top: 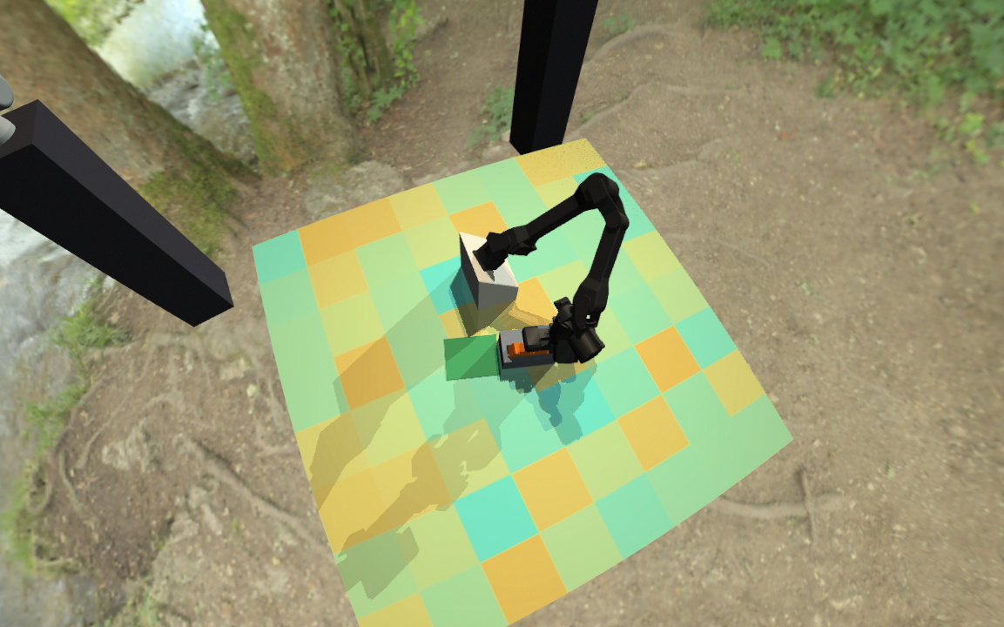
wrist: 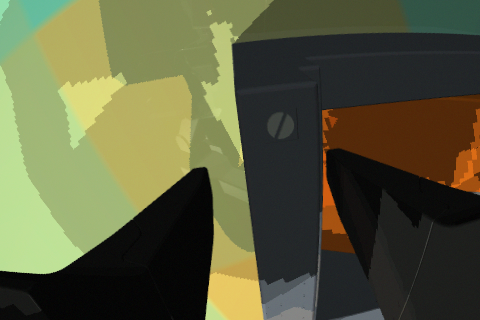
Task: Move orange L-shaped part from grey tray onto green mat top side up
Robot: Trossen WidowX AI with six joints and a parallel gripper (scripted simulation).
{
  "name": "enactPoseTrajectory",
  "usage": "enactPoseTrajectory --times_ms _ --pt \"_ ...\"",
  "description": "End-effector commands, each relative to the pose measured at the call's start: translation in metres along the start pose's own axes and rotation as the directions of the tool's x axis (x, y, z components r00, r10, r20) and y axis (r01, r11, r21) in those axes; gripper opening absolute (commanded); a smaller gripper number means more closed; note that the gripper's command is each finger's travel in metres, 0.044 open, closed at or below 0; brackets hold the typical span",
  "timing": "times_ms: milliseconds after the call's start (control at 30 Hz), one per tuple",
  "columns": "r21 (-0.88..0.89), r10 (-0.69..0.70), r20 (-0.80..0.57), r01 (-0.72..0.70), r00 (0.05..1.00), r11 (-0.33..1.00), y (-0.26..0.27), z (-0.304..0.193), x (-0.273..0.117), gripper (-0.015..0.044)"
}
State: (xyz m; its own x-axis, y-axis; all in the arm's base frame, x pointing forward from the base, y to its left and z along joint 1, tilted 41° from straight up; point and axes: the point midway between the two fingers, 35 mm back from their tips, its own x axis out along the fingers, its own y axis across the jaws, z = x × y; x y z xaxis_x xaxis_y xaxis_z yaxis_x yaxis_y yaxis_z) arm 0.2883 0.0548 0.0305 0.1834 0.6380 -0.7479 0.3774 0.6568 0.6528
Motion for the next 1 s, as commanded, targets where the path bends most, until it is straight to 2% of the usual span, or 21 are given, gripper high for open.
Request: enactPoseTrajectory --times_ms 0,967 --pt "0.011 -0.004 -0.017 0.005 1.0 1.0 -0.0031 -0.0049 0.0106 0.018" --pt "0.004 -0.001 -0.01 0.001 1.0 1.0 -0.0013 -0.0028 0.0109 0.018"
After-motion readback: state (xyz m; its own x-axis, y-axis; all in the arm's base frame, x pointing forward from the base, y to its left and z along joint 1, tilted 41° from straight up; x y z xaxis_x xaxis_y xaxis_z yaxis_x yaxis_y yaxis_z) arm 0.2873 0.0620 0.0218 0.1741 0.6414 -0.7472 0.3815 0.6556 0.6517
